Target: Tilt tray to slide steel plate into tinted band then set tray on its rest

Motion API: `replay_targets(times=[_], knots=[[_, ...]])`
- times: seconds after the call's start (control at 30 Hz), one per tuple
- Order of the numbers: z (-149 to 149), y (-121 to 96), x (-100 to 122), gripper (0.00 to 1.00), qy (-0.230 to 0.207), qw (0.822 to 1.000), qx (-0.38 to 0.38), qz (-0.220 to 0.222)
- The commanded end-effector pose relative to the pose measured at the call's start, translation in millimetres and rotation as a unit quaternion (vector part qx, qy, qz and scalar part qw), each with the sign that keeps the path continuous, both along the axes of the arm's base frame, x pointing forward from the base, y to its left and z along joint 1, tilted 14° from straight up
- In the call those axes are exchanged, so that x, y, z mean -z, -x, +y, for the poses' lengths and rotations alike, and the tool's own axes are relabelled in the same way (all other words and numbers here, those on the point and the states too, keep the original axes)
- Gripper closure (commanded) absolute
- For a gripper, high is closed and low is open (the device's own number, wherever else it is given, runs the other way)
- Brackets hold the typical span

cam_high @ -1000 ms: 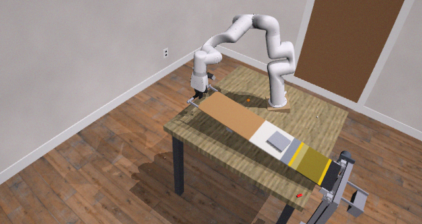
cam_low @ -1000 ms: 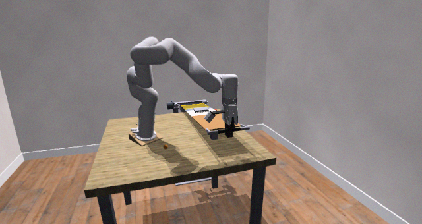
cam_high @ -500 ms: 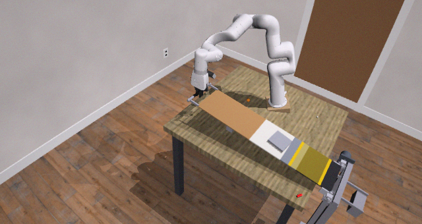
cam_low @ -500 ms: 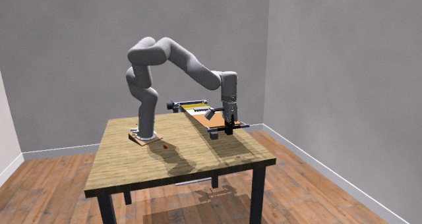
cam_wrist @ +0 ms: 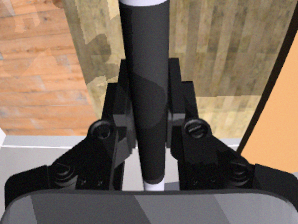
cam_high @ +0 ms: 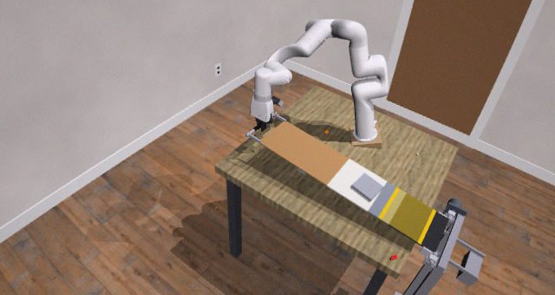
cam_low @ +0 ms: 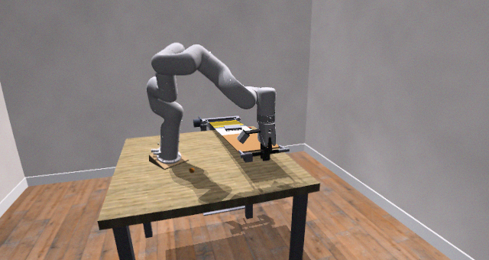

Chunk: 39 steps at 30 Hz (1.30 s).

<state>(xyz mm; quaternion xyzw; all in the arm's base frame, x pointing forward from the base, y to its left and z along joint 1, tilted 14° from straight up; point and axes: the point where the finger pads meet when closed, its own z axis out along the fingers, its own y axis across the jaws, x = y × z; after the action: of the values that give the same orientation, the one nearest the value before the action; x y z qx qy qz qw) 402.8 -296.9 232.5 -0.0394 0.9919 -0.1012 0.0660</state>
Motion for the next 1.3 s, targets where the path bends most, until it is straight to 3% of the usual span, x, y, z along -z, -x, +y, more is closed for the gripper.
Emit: replay_targets(times=[0.0,0.13,0.2,0.27,0.37,0.6,1.13,1.27], knots=[[-1,-1,-1,1.00,0.001,1.000,0.000,-0.002],[21,8,-61,1.00,0.001,1.000,0.000,-0.002],[28,11,-78,1.00,0.001,1.000,0.000,-0.002],[21,8,-61,1.00,0.001,1.000,0.000,-0.002],[3,0,-12,1.00,0.001,1.000,0.000,-0.002],[0,-1,-2,1.00,0.001,1.000,0.000,-0.002],[2,0,-9,1.00,0.001,1.000,0.000,-0.002],[25,10,-69,1.00,0.001,1.000,0.000,-0.002]])
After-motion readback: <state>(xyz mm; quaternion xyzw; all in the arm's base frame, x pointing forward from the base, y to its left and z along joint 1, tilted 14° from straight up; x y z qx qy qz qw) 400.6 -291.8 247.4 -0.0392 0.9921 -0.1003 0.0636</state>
